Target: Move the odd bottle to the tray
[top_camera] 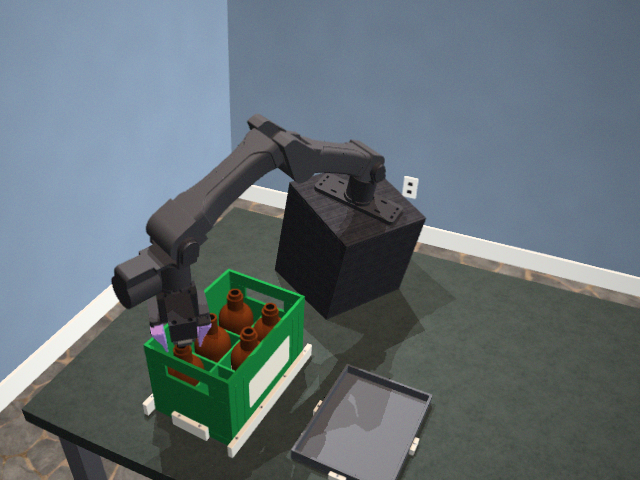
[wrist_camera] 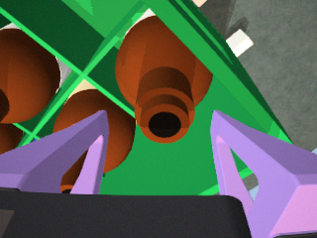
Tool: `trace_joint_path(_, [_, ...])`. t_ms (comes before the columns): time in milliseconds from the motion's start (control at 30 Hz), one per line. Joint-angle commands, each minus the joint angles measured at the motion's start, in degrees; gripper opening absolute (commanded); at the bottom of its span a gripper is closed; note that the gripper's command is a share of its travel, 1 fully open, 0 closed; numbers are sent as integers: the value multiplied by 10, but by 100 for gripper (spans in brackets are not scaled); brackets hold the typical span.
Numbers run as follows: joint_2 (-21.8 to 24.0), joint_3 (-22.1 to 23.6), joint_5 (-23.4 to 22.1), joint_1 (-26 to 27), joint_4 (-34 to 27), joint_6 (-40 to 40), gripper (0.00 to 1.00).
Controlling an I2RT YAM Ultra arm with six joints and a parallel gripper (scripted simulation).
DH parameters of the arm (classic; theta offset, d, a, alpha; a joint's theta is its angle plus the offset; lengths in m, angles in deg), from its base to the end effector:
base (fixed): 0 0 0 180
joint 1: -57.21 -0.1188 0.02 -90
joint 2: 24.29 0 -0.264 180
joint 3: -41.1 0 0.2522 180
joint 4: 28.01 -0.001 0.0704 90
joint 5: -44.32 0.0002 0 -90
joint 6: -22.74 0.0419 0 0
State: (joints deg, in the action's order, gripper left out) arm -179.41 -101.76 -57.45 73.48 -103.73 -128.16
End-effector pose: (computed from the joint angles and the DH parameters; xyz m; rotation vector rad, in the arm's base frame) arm 0.4919 -0.1336 0.0650 -1.1361 2.7538 0.2073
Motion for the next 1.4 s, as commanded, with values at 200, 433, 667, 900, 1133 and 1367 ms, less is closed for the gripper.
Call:
trace_joint_path(200, [10,9,-7,0,26,7,61])
trace_joint_path(433, [-7,15,-7,-3,33,8,61])
trace_joint_path(667, [-12,17,-7,-4,36,8,61])
trace_joint_path(900, [-12,18,-7,-4,36,8,61])
trace_joint_path(1133, [-12,18,-7,-4,36,8,61])
trace_joint_path(1367, [-12,18,-7,-4,36,7,61])
